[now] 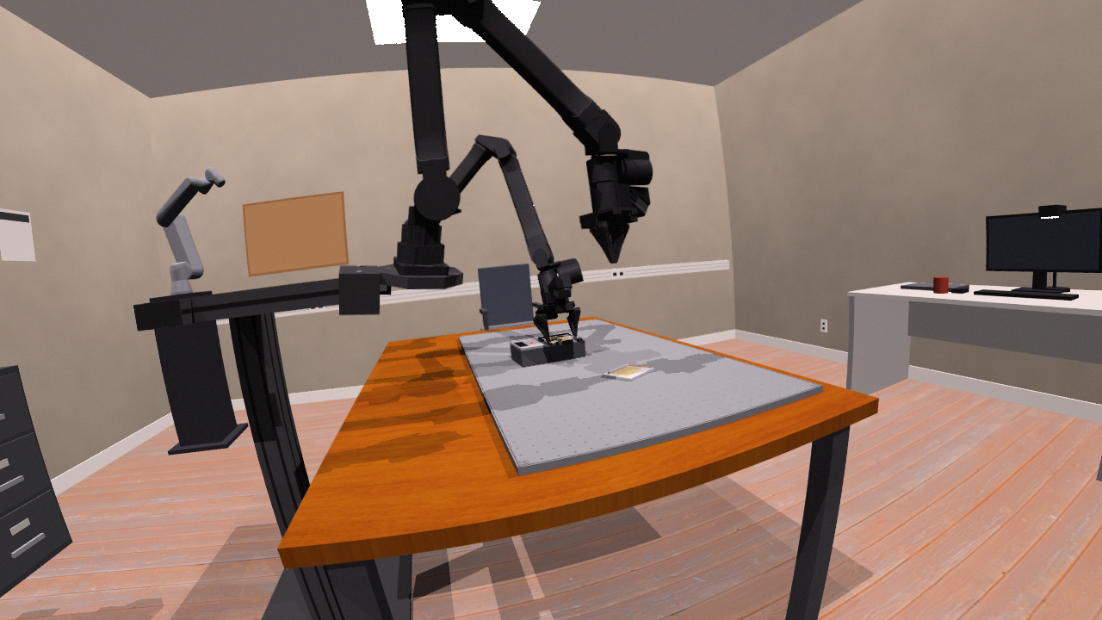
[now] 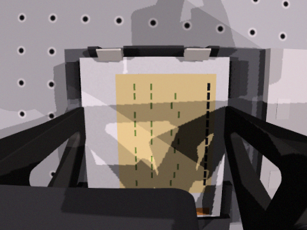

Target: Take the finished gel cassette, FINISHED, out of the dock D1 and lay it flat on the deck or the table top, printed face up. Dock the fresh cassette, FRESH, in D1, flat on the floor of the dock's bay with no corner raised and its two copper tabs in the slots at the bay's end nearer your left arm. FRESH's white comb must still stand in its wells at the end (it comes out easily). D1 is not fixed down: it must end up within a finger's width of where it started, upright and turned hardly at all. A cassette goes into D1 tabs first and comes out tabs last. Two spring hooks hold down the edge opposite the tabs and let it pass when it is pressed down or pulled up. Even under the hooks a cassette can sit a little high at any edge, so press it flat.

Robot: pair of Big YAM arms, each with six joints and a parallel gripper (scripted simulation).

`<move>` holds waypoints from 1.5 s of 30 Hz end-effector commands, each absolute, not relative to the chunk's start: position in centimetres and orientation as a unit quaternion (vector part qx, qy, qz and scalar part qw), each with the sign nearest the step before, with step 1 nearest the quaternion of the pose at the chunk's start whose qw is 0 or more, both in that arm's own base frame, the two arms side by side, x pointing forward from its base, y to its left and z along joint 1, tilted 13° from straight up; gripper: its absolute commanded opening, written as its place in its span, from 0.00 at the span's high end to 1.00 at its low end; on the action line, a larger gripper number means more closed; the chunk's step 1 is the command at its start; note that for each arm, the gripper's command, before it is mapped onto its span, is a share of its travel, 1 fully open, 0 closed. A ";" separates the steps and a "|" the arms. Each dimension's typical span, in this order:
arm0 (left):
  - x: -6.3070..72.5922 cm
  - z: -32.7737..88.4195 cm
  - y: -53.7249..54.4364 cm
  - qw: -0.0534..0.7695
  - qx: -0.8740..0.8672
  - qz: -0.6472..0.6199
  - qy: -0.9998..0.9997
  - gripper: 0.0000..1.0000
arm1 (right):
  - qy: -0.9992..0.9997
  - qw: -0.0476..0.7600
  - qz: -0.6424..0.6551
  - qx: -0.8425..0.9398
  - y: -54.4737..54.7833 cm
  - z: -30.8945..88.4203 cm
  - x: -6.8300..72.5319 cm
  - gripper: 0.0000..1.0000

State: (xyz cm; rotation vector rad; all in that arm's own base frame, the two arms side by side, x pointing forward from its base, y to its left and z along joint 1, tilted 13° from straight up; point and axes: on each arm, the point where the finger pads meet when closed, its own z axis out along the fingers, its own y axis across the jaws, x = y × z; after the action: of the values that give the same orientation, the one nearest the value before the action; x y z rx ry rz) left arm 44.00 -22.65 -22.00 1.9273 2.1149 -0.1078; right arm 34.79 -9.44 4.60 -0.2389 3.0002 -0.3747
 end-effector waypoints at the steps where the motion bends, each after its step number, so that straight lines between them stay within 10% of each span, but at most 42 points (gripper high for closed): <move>1: 44.3 -21.7 -22.9 0.143 0.667 -0.036 0.730 1.00 | 0.979 0.063 -0.135 -0.139 -8.5 3.9 36.2 1.00; 45: 44.3 -21.7 -22.9 0.143 0.667 -0.036 0.730 1.00 | 0.851 0.092 -0.216 -0.469 8.3 -6.1 39.1 1.00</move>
State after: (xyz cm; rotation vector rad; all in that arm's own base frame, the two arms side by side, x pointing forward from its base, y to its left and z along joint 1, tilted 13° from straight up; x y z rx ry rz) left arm 44.00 -22.65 -22.00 1.9273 2.1149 -0.1078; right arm 39.40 6.91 -4.90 -1.2763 2.5982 -0.6236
